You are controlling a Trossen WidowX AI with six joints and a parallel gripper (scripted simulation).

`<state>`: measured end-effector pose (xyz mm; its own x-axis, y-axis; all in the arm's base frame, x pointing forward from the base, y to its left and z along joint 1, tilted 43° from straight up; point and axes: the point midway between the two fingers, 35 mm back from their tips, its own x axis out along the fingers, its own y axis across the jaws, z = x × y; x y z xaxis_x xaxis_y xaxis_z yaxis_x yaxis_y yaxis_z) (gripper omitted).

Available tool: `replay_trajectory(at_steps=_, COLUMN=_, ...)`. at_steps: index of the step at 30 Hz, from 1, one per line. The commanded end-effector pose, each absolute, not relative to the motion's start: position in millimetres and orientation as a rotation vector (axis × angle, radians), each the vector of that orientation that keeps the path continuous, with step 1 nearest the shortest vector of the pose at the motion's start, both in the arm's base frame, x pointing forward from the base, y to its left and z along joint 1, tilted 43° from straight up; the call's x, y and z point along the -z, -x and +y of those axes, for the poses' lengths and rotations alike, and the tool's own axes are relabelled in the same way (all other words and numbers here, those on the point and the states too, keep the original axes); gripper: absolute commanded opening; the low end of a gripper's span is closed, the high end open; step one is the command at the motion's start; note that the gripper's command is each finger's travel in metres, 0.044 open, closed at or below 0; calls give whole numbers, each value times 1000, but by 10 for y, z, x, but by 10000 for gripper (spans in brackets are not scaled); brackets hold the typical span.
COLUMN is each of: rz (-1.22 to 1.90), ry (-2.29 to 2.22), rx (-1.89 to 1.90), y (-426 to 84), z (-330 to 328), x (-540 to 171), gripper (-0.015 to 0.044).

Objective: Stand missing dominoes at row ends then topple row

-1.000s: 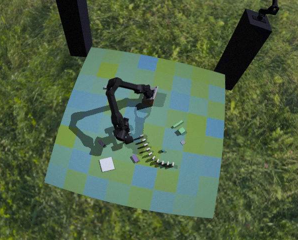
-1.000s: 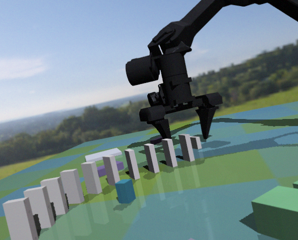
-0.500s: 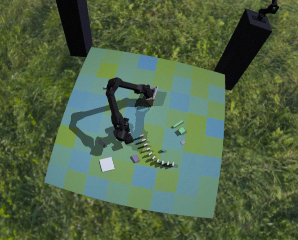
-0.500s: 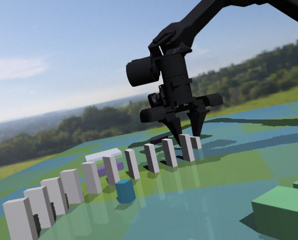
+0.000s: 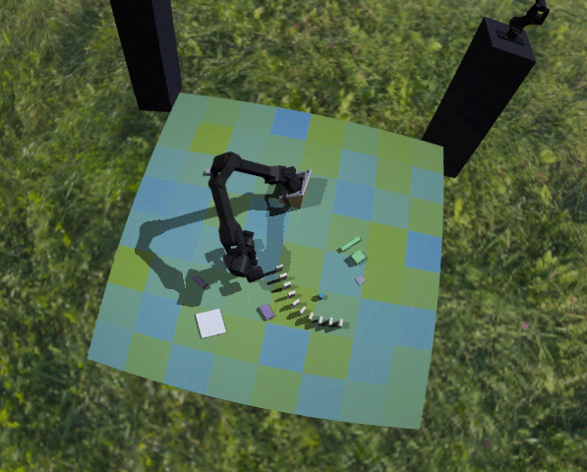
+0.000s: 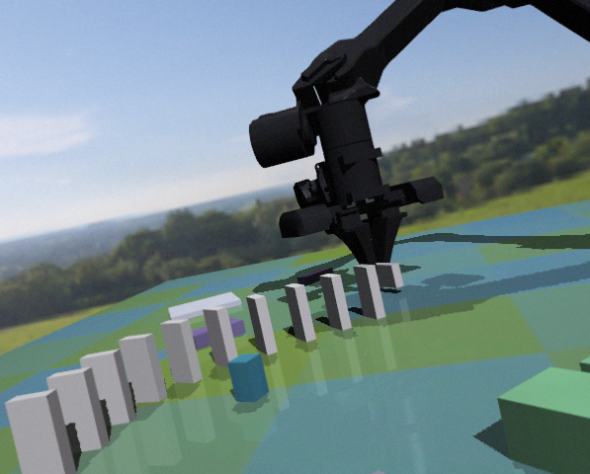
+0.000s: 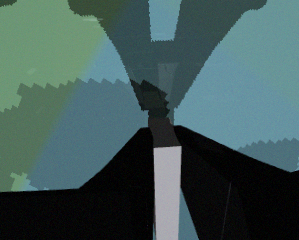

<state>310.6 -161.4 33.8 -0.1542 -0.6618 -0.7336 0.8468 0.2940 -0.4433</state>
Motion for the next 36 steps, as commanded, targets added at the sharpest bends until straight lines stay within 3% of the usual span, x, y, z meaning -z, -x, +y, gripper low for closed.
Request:
replay_trajectory(at_steps=1, rz=1084, ry=-222, rx=1326, y=-3175, z=-1373, x=-634, gripper=27)
replay_trajectory(at_steps=9, rz=1088, ry=-225, rx=1324, y=-3256, z=-724, x=-1397, gripper=27)
replay_trajectory(at_steps=15, rz=1089, ry=-225, rx=1323, y=-3262, z=-674, x=-1457, gripper=27)
replay_trajectory(at_steps=30, rz=1592, ry=482, rx=688, y=-2407, z=-1389, x=-2268, gripper=27)
replay_trajectory(at_steps=36, rz=1637, ry=566, rx=605, y=-2283, z=-1447, x=-2343, gripper=27)
